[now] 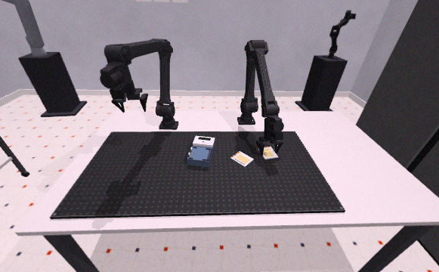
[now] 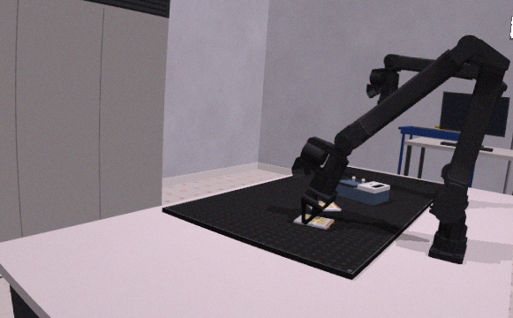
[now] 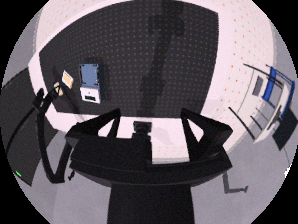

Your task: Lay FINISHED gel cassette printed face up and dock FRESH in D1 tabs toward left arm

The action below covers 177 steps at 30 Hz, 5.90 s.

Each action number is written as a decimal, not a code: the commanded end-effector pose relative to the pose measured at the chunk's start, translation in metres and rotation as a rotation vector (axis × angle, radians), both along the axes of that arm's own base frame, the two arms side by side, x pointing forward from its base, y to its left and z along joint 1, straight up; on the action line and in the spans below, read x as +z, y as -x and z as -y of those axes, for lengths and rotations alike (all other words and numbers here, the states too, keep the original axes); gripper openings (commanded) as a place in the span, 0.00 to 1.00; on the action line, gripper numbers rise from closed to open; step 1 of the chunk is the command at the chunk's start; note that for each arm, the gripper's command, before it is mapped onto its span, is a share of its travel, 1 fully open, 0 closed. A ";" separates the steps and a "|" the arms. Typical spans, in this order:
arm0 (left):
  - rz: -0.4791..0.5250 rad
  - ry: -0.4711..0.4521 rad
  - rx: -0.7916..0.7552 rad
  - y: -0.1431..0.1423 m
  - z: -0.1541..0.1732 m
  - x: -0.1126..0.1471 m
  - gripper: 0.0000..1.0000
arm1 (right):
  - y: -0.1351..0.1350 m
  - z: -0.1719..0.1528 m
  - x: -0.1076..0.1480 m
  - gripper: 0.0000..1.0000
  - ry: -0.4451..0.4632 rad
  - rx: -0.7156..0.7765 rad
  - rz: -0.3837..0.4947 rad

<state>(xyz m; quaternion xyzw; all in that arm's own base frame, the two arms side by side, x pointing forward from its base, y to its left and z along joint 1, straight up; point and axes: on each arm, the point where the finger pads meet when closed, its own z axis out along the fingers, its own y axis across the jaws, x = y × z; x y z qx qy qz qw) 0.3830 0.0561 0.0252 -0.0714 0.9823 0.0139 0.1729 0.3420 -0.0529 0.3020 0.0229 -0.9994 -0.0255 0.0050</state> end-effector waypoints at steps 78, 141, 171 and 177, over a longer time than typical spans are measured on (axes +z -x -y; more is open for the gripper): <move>0.013 -0.002 0.000 0.001 0.000 0.017 0.98 | -0.014 0.002 0.023 1.00 0.005 0.013 0.042; 0.026 -0.004 0.000 -0.002 0.000 0.032 0.98 | -0.014 0.002 0.023 1.00 0.005 0.013 0.042; 0.039 -0.006 0.000 -0.008 -0.001 0.037 0.98 | -0.014 0.002 0.023 1.00 0.005 0.013 0.042; 0.039 -0.006 0.000 -0.008 -0.001 0.037 0.98 | -0.014 0.002 0.023 1.00 0.005 0.013 0.042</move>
